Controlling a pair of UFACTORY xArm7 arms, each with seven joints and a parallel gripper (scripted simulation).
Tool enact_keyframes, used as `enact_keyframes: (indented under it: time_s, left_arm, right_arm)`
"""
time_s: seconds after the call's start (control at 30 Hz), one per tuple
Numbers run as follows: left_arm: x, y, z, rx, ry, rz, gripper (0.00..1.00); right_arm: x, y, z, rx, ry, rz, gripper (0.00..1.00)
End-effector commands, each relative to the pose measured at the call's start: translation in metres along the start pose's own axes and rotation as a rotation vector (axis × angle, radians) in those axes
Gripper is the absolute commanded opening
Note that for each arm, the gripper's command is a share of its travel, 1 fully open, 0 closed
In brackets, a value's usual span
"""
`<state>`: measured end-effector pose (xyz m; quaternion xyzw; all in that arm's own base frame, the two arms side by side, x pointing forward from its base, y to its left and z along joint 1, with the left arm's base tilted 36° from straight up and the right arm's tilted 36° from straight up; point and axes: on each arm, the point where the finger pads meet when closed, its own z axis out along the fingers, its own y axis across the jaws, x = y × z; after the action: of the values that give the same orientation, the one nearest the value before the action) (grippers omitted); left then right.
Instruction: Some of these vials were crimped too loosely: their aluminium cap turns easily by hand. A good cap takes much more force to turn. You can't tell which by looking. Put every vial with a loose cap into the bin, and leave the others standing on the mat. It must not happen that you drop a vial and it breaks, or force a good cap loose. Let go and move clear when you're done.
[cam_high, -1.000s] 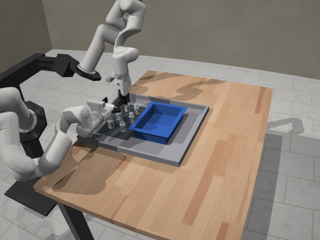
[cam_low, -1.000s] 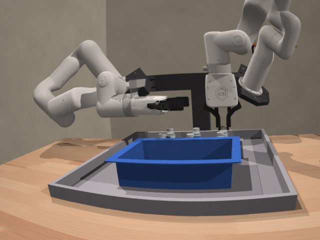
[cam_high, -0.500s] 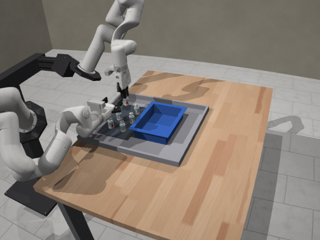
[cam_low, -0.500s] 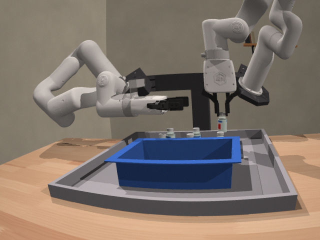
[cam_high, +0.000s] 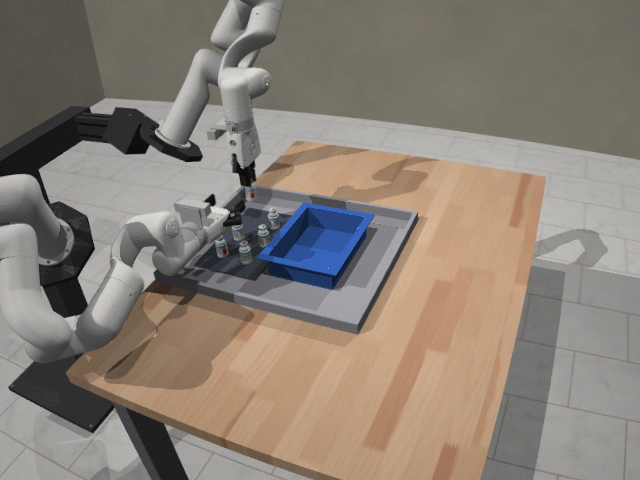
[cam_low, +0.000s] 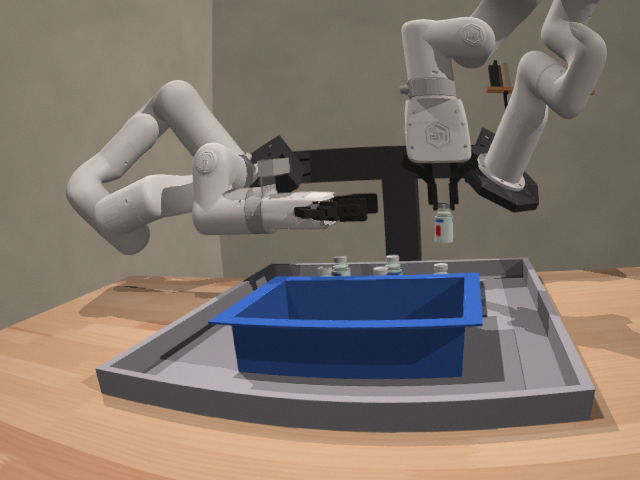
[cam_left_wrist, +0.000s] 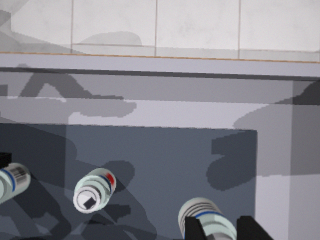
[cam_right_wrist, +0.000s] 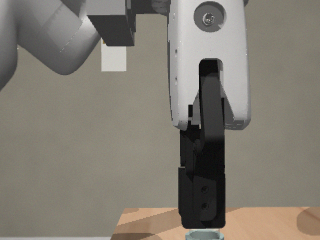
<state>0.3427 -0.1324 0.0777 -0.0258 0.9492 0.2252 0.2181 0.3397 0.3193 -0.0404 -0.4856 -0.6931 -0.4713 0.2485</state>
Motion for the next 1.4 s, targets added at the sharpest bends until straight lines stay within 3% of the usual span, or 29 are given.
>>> enact_keyframes:
  time_s: [0.0, 0.47, 0.53, 0.57, 1.37]
  left_arm:
    - [-0.001, -0.001, 0.002, 0.002, -0.002, 0.0, 0.23]
    - [-0.001, 0.0, -0.041, 0.002, -0.002, 0.0, 0.23]
    - [-0.001, 0.0, -0.041, 0.002, -0.002, 0.0, 0.23]
    - [-0.001, 0.0, -0.03, 0.003, -0.002, 0.001, 0.23]
    - [-0.001, 0.0, -0.04, 0.003, -0.003, 0.001, 0.23]
  right_arm:
    - [0.003, 0.0, 0.0, 0.001, 0.004, -0.003, 1.0]
    - [0.003, 0.0, 0.001, 0.001, 0.004, -0.003, 1.0]
    - [0.003, 0.0, 0.001, 0.001, 0.004, -0.003, 1.0]
    - [0.003, 0.0, 0.0, 0.001, 0.004, -0.003, 1.0]
    - [0.003, 0.0, 0.0, 0.001, 0.004, -0.003, 1.0]
